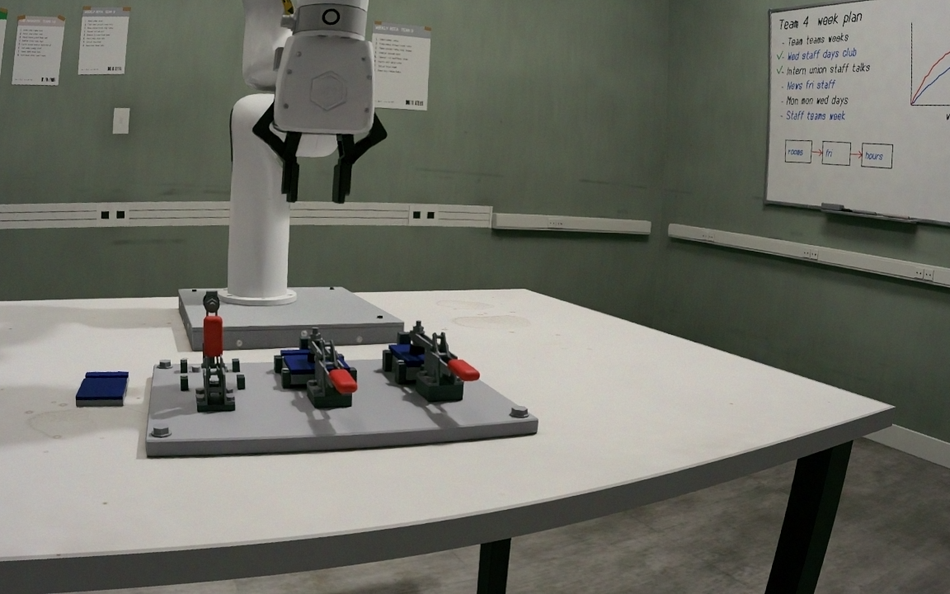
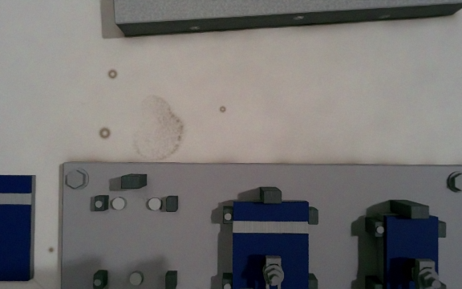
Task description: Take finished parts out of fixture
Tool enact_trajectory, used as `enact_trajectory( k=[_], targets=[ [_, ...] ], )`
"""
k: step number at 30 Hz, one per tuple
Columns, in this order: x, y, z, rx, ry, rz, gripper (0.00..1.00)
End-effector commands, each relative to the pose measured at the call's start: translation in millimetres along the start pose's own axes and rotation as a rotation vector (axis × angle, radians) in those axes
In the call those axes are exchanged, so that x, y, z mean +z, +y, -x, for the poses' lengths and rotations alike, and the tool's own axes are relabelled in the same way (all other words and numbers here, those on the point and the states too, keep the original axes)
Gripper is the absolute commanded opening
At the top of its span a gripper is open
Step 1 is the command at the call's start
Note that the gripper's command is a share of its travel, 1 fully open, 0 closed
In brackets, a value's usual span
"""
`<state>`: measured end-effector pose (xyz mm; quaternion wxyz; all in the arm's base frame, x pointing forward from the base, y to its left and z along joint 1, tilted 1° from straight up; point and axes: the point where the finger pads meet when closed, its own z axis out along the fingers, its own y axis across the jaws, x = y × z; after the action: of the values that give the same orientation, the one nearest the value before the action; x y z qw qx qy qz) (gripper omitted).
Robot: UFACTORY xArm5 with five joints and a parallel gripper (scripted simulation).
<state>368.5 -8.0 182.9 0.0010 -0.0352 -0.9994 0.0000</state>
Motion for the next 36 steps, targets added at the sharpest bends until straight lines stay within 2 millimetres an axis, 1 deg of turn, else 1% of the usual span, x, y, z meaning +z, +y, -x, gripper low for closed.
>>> enact_trajectory(
  k=[1,12,15,22,25,27,36],
  targets=[
    [-1,1,1,0.000,-0.004,0.000,0.48],
    [3,1,1,0.000,-0.004,0.000,0.48],
    [12,1,1,0.000,-0.004,0.000,0.48],
    [43,1,1,0.000,-0.004,0.000,0.48],
    [53,1,1,0.000,-0.004,0.000,0.48],
    [57,1,1,0.000,-0.004,0.000,0.48],
    [59,1,2,0.000,-0.004,0.000,0.48]
  ],
)
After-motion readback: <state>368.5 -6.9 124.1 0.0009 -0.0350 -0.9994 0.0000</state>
